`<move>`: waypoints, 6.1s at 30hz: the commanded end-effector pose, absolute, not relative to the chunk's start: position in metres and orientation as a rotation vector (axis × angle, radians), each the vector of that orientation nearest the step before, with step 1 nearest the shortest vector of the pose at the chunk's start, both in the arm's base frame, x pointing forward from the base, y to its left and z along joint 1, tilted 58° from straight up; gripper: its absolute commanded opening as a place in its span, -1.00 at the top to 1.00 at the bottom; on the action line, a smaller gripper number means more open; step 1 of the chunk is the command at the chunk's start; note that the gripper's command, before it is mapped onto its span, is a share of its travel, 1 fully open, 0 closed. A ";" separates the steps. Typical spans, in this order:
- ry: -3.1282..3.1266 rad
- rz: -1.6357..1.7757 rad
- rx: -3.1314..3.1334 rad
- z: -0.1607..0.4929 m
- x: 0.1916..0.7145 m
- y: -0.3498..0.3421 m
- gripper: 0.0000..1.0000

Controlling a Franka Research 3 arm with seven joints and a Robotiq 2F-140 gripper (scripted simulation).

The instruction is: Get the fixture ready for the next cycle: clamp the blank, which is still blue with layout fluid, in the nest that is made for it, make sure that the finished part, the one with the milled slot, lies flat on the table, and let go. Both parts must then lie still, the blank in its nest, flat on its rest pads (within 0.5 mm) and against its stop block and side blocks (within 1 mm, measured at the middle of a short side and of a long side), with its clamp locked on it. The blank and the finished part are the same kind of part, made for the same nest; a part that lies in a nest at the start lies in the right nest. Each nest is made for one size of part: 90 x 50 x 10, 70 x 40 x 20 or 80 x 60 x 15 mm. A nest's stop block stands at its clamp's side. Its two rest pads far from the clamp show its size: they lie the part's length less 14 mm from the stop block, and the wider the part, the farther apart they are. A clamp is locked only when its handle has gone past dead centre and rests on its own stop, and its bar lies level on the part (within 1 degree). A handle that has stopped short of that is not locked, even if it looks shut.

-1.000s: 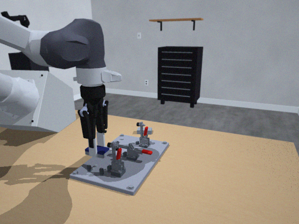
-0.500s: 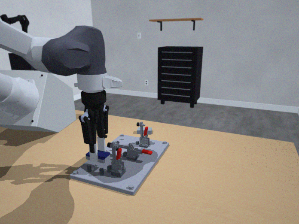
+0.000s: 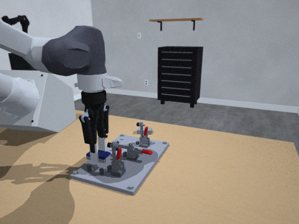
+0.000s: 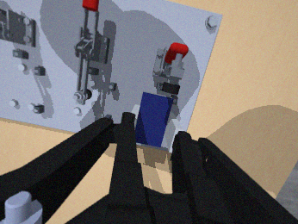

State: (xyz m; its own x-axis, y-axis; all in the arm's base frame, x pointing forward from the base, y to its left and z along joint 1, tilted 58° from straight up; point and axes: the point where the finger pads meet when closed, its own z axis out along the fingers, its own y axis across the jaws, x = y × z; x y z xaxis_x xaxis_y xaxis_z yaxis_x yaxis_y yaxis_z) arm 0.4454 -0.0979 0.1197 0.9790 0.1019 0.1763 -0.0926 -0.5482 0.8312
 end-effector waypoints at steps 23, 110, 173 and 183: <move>0.004 0.259 2.139 0.120 0.449 -0.099 1.00; 0.007 0.257 2.139 0.108 0.453 -0.119 1.00; 0.004 0.258 2.139 0.106 0.455 -0.125 -0.16; 0.004 0.258 2.139 0.106 0.455 -0.125 -0.16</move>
State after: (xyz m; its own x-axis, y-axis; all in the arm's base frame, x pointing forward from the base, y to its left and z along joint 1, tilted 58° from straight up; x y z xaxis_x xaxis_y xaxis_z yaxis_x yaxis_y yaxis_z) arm 0.4530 -0.1250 0.1061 0.9787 0.1018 0.1781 -0.0939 -0.5494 0.8303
